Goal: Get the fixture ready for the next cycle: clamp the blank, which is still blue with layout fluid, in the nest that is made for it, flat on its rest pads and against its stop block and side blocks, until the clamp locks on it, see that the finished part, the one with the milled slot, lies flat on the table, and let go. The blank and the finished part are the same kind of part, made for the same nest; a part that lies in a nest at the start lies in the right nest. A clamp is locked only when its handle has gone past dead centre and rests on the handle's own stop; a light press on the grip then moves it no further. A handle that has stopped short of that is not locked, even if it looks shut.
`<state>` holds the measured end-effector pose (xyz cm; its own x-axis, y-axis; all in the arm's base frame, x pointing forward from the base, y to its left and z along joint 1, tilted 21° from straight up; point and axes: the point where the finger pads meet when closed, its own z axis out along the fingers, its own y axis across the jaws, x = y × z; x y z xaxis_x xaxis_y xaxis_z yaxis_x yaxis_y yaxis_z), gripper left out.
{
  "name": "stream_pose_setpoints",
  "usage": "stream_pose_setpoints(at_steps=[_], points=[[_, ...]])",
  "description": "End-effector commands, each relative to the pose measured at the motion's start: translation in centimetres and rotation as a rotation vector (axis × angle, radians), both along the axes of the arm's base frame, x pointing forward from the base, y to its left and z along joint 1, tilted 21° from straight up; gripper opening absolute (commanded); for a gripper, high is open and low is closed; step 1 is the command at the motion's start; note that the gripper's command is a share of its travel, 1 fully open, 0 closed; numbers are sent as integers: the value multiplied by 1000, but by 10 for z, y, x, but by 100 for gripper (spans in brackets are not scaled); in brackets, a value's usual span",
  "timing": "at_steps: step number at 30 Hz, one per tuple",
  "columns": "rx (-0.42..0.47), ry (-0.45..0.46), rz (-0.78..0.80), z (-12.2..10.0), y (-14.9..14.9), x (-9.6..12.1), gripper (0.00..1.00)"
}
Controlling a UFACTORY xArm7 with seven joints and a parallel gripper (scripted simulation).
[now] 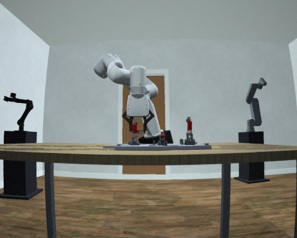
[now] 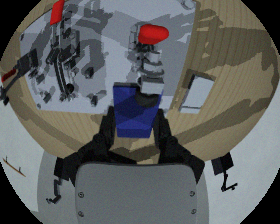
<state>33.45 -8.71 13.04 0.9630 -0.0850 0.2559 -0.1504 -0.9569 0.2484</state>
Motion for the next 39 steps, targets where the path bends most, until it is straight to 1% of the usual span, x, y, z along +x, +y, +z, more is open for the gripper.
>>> stream_pose_setpoints(at_steps=[1, 9, 39], points=[[-1, -3, 1, -5, -2, 3, 0], [-1, -3, 1, -12, -4, 5, 0], [-1, -3, 2, -14, -5, 6, 0]])
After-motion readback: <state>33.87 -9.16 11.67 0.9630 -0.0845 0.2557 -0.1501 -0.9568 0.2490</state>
